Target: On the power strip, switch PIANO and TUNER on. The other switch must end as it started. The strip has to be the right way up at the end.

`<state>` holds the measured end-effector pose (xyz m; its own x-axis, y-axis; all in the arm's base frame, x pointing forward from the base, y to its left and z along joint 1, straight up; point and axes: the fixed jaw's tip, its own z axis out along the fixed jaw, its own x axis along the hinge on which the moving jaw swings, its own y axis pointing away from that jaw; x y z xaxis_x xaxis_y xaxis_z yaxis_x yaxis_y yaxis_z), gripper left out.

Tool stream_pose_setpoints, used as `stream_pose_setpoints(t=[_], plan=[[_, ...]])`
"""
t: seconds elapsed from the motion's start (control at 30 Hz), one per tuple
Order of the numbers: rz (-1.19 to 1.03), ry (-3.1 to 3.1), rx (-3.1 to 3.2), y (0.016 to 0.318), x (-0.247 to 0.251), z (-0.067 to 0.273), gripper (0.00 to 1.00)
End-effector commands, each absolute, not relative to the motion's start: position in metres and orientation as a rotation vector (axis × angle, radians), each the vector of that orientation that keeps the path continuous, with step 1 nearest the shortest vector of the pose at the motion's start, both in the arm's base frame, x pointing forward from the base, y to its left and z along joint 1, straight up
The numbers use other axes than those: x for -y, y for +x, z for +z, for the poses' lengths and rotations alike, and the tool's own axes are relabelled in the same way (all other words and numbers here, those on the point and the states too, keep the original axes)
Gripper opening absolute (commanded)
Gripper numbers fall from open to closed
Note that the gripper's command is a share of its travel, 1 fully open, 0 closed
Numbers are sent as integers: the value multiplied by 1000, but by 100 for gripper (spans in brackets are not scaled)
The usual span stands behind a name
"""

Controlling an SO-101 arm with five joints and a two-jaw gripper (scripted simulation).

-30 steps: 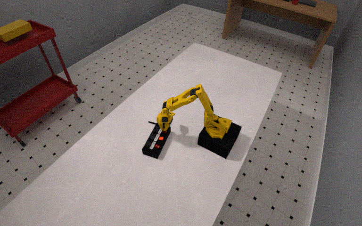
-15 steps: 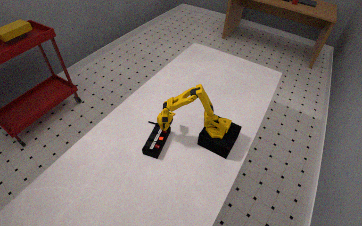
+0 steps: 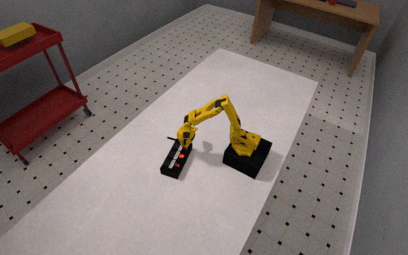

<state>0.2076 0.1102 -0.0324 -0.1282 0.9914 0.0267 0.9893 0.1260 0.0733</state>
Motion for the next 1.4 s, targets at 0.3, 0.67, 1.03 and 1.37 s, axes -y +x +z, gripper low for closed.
stream_pose_setpoints(t=[0.3, 0.67, 1.03, 1.37], plan=[[-1, 2036, -2393, 190, -108, -55, 0], [-1, 2041, -2389, 193, -109, -48, 0], [-1, 2052, -2379, 201, -111, -28, 0], [-1, 2058, -2374, 204, -111, -18, 0]])
